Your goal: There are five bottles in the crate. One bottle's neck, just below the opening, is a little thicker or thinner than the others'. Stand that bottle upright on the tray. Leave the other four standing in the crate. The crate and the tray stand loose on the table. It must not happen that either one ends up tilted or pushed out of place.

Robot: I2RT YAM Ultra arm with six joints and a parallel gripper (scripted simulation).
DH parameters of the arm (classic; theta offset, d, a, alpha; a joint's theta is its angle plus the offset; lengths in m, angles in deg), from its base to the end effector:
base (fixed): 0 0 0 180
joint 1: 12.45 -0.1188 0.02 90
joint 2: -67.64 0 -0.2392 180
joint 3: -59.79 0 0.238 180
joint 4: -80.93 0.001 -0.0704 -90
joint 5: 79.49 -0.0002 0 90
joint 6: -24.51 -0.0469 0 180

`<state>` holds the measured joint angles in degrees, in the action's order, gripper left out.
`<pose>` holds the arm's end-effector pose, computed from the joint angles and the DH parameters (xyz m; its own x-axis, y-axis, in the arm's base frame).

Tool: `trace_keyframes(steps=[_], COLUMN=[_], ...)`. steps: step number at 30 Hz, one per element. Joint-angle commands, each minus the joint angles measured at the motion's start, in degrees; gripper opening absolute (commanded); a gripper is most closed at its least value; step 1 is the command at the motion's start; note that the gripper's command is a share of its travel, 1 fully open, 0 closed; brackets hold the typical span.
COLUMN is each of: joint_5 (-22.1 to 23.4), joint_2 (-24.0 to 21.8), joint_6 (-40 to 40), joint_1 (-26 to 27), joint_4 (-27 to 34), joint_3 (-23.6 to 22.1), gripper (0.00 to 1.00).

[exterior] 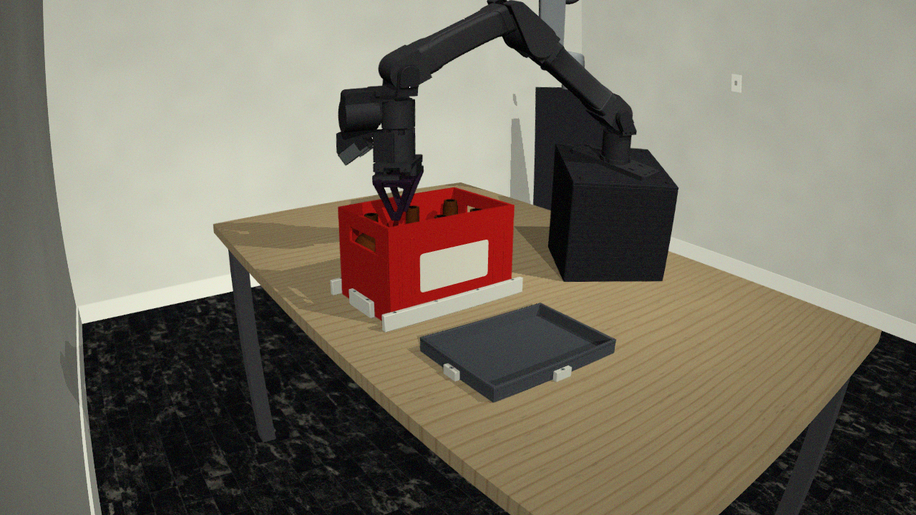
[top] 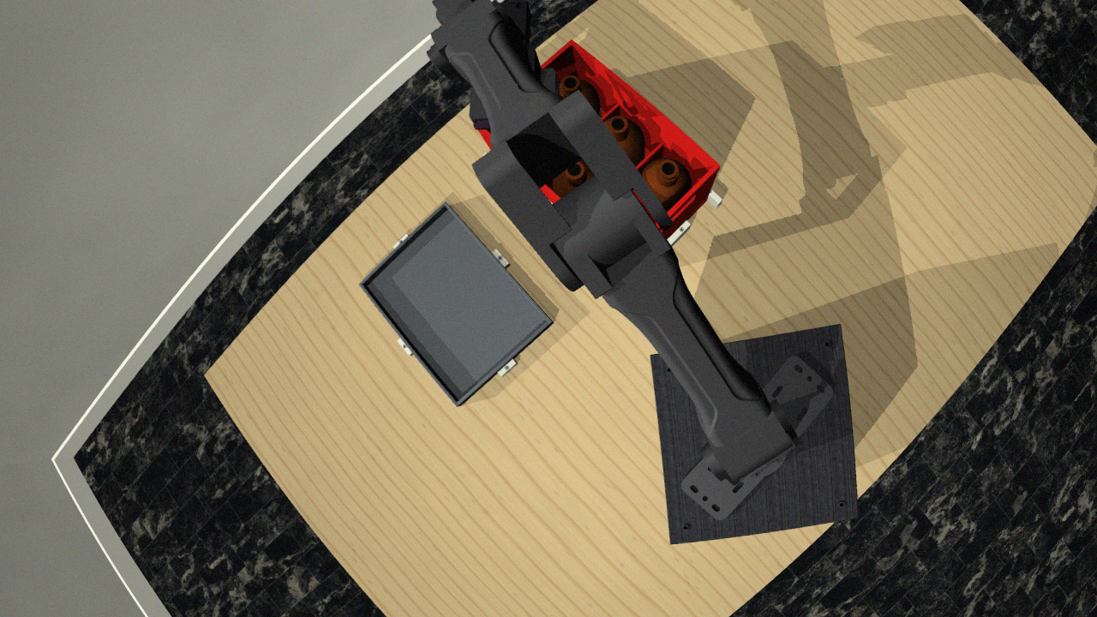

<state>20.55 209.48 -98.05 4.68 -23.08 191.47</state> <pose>0.4327 -0.1238 0.1083 -0.6536 0.7560 0.0370 0.7482 0.6379 0.1827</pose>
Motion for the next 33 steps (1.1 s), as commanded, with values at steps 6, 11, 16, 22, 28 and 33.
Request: trace_keyframes(steps=[6, 11, 16, 22, 28, 33], joint_5=[-0.7, -0.7, -0.7, -0.7, -0.7, -0.7], joint_2=[0.1, -0.2, -0.4, -0.1, -0.1, -0.1], joint_6=[0.3, 0.3, 0.4, 0.4, 0.4, 0.3], joint_1=[0.9, 0.9, 0.9, 0.9, 0.9, 0.9], joint_4=[0.6, 1.1, 1.3, 1.4, 1.4, 1.0], joint_3=[2.0, 2.9, 3.2, 3.4, 3.4, 3.4], gripper=[0.61, 0.61, 0.61, 0.61, 0.61, 0.61])
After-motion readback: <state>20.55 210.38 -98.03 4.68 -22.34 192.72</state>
